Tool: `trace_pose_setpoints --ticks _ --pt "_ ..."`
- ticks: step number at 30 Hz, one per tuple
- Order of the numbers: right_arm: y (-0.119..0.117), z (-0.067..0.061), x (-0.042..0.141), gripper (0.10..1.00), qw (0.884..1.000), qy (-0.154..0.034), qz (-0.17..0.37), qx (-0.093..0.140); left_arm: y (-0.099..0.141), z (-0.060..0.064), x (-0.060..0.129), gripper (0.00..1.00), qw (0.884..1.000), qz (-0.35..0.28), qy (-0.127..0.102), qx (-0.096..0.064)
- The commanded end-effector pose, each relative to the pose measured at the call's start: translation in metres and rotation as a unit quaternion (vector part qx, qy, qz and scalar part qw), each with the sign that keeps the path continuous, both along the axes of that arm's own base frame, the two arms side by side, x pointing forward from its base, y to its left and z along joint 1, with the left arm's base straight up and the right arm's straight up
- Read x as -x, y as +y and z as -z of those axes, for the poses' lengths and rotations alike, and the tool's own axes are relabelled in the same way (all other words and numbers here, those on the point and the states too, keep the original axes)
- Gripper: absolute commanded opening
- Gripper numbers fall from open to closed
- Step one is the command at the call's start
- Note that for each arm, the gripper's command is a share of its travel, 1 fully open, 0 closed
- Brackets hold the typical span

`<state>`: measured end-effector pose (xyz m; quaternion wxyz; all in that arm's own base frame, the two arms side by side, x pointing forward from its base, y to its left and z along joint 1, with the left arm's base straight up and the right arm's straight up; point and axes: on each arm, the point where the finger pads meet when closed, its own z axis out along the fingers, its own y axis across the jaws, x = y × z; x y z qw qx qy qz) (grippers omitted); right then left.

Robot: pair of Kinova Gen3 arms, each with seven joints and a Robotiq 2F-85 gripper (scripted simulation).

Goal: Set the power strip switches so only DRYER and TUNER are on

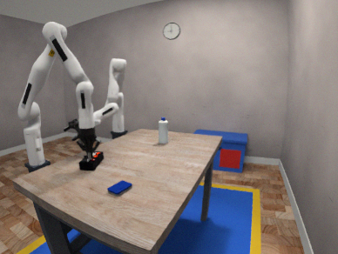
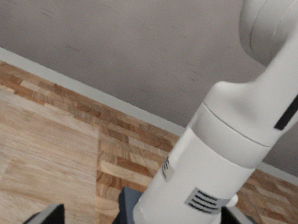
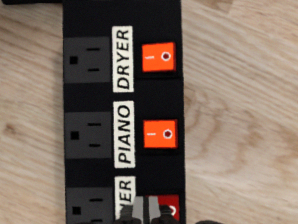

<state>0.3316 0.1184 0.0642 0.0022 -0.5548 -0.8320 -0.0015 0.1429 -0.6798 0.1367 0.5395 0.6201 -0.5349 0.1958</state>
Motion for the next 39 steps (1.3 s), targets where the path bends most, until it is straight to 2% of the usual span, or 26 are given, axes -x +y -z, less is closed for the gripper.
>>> trace_pose_setpoints --ticks 1,24,29,37,39 --pt "-0.001 0.002 -0.001 0.099 1.000 -0.002 -0.005 0.001 0.000 -0.001 0.000 1.000 1.000 0.000 0.000 0.001" --pt "0.000 0.001 -0.001 0.099 1.000 -0.003 -0.005 0.001 0.000 -0.001 0.000 1.000 1.000 0.000 0.000 0.001" --pt "-0.001 -0.009 -0.001 0.099 1.000 -0.001 -0.005 0.002 0.000 -0.001 0.000 1.000 1.000 0.000 0.000 0.001" --pt "-0.001 -0.032 -0.001 0.099 1.000 -0.001 -0.005 0.002 0.000 -0.001 0.000 1.000 1.000 0.000 0.000 0.001" --pt "-0.001 -0.032 -0.001 0.099 1.000 -0.001 -0.005 0.002 0.000 -0.001 0.000 1.000 1.000 0.000 0.000 0.001"
